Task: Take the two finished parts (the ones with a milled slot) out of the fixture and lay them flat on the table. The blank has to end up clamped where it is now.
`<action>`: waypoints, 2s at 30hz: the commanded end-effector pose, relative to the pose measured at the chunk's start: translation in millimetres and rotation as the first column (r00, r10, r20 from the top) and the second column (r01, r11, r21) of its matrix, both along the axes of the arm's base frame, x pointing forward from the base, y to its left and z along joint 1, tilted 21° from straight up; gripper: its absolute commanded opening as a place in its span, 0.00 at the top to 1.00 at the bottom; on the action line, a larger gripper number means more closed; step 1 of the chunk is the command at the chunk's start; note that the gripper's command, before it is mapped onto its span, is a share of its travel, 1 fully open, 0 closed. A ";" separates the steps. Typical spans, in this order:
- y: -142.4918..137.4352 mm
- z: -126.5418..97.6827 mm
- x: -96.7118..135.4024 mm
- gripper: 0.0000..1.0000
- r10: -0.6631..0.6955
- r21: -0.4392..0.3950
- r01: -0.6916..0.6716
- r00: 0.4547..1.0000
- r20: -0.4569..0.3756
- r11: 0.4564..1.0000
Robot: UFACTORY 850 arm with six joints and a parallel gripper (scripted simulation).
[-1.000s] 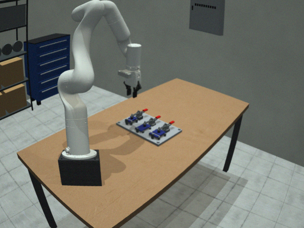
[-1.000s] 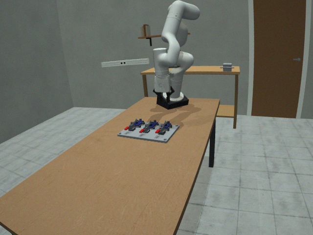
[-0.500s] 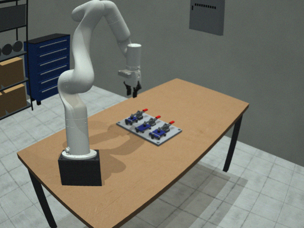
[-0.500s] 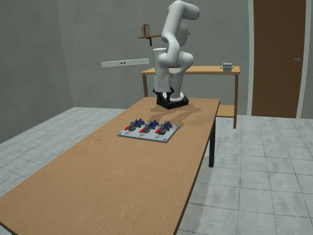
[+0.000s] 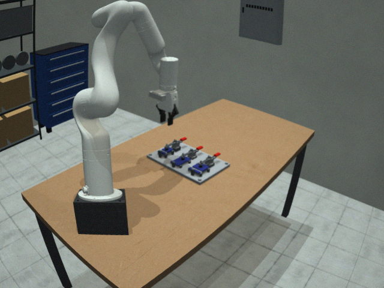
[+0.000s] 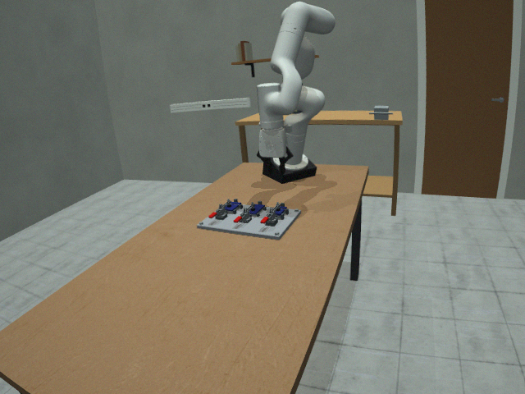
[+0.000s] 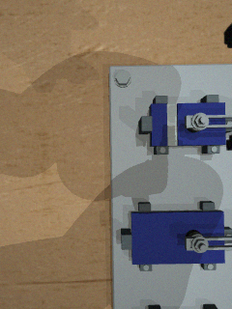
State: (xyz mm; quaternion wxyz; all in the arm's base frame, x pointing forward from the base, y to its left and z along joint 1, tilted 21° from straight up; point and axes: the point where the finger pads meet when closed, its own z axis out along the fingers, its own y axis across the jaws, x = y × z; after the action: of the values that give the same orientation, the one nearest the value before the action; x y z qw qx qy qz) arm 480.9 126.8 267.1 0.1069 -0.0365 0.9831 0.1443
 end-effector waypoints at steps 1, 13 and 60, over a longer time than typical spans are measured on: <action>5.6 -17.2 4.4 0.52 0.000 0.001 0.000 1.000 0.002 1.000; 14.5 -45.6 10.5 0.52 0.000 0.001 0.000 1.000 0.002 1.000; 20.0 -17.7 136.5 0.52 0.000 0.001 0.000 1.000 0.002 1.000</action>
State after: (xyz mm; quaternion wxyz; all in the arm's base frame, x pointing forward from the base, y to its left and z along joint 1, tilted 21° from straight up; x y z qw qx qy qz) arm 616.0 146.8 248.2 0.1069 -0.0366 0.9830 0.1448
